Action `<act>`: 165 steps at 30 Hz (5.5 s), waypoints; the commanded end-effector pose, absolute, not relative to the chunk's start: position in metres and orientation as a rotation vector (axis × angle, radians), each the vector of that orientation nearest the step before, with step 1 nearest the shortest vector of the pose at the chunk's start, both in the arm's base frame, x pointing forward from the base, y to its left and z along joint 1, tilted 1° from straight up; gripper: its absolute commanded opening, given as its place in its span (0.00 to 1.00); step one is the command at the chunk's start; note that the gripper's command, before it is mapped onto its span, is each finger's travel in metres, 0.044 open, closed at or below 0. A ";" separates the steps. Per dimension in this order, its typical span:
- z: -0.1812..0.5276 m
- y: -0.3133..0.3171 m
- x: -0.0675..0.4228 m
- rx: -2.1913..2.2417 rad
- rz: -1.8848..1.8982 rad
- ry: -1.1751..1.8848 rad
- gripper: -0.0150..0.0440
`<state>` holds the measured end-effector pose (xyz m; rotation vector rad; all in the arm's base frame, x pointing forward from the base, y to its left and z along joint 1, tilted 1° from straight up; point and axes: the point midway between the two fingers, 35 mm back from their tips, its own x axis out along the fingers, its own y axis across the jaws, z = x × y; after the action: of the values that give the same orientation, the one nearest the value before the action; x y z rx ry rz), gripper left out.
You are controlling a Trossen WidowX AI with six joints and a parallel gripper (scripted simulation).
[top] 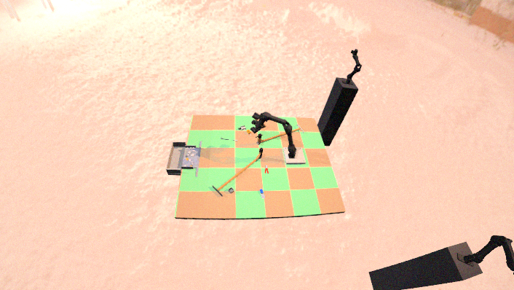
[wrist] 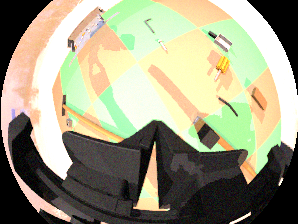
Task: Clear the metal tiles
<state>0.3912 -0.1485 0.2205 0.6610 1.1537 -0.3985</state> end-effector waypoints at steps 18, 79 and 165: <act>0.201 -0.132 0.335 0.131 -0.131 1.529 0.25; 0.112 -0.134 0.338 0.056 -0.083 1.543 0.25; 0.101 -0.247 0.341 0.036 -0.082 1.543 0.25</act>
<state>0.3434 -0.2390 0.1015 0.0396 1.5390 -0.0783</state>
